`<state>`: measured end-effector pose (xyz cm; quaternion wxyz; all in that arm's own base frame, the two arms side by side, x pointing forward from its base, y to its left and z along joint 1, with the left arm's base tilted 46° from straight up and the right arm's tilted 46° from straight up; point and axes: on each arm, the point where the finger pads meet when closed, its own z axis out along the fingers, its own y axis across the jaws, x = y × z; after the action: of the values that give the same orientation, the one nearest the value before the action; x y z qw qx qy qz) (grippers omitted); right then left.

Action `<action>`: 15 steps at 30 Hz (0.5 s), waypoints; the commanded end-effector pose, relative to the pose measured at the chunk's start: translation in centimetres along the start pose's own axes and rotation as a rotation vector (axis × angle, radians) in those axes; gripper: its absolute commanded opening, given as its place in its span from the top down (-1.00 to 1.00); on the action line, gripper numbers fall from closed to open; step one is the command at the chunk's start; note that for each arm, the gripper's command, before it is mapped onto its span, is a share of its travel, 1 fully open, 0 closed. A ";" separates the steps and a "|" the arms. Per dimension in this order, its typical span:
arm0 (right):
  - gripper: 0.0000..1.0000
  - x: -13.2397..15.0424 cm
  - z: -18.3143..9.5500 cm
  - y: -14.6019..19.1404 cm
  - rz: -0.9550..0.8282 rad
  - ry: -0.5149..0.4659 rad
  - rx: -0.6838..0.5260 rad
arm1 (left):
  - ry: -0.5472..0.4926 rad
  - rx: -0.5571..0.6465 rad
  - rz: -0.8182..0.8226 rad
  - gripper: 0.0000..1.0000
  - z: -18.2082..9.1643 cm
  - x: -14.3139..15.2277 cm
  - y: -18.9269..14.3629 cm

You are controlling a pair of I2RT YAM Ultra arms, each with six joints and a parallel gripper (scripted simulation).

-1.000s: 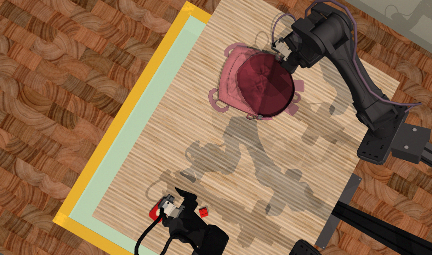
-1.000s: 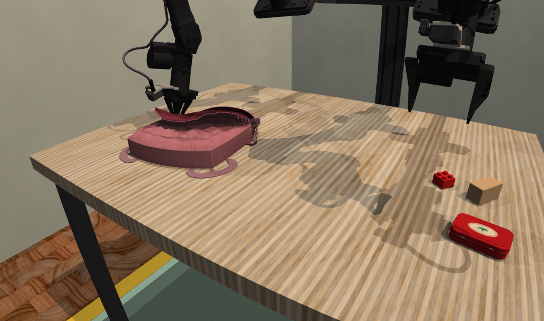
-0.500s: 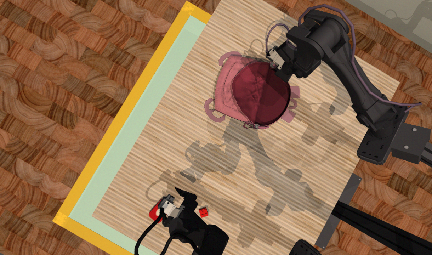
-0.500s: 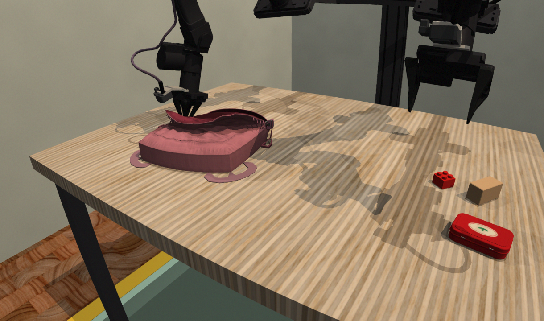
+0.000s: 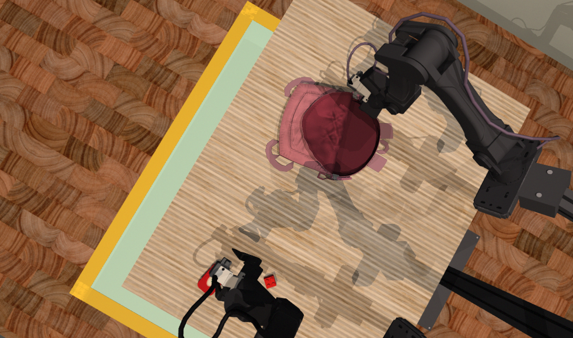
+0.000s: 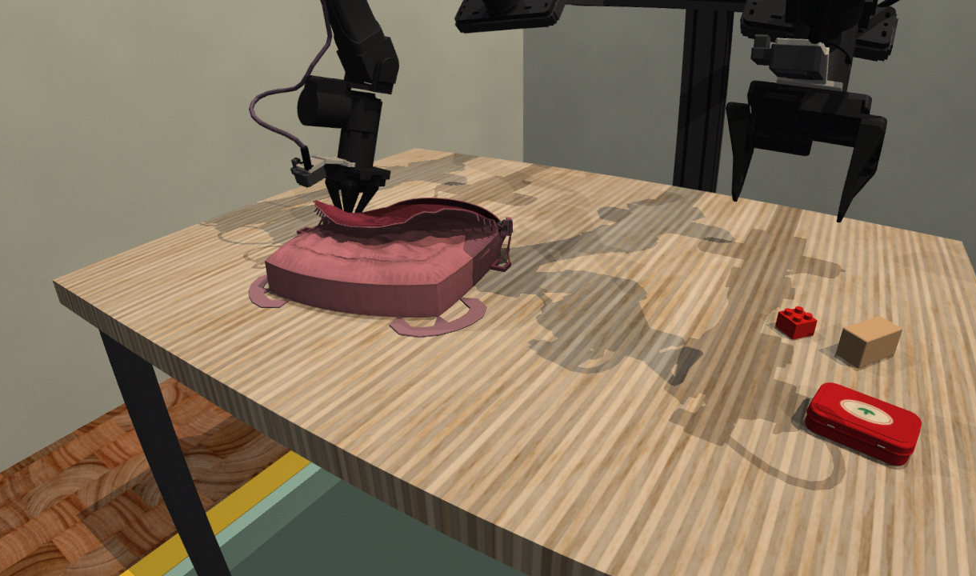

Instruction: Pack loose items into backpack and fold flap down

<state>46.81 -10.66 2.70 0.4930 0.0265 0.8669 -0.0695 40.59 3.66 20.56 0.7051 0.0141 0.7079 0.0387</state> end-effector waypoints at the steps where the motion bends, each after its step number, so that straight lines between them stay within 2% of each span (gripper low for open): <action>1: 0.79 3.9 -0.2 3.7 -0.030 0.107 -0.103 | -0.007 -0.001 0.001 -0.80 0.0 -0.3 0.0; 15: 0.79 4.1 -0.3 3.6 -0.030 0.107 -0.103 | -0.007 -0.001 0.001 -0.80 0.0 -0.3 0.0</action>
<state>46.75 -10.50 2.70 0.4953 0.0261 0.8655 -0.0695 40.59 3.66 20.56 0.7051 0.0141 0.7079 0.0387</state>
